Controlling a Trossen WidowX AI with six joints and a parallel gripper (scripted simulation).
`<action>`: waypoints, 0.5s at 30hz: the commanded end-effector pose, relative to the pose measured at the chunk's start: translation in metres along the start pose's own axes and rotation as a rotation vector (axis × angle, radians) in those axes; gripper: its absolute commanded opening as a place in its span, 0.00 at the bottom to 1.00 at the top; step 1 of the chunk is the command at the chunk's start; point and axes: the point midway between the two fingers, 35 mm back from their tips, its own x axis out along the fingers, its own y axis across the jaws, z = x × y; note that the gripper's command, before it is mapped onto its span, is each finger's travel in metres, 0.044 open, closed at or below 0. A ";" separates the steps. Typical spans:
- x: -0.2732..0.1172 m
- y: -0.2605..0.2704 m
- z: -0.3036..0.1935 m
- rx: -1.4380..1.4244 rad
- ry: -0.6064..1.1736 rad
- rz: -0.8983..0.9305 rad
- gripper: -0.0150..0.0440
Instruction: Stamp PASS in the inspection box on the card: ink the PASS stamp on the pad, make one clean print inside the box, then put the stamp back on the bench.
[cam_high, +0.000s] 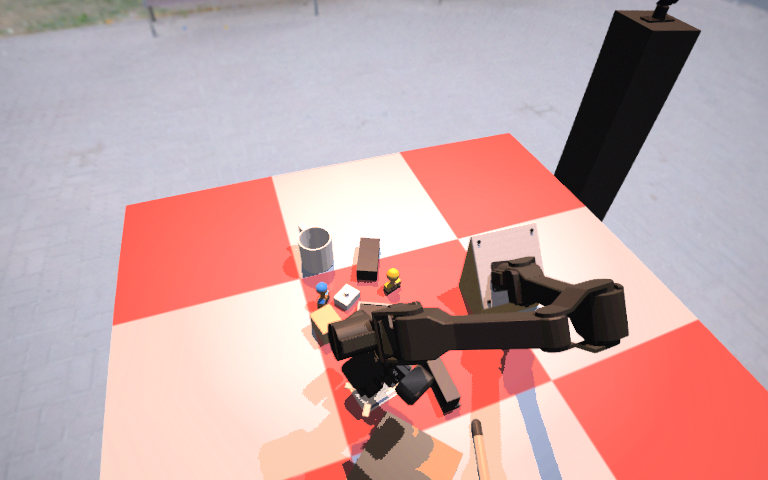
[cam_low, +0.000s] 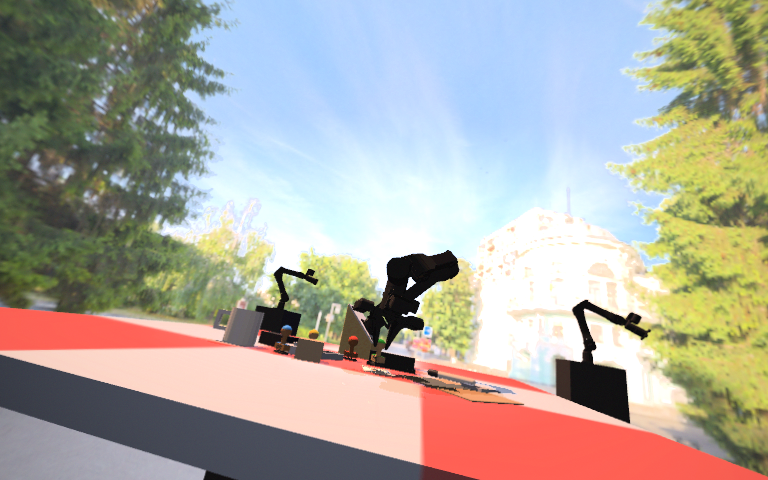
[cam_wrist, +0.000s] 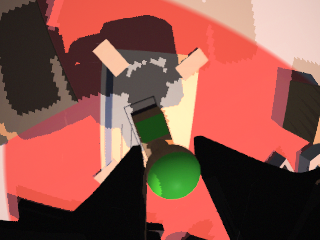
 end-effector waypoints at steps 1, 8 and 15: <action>0.003 0.000 -0.002 0.007 0.004 -0.002 0.25; 0.008 0.001 -0.002 0.008 0.003 -0.001 0.25; 0.008 0.001 -0.002 0.008 0.003 -0.001 0.25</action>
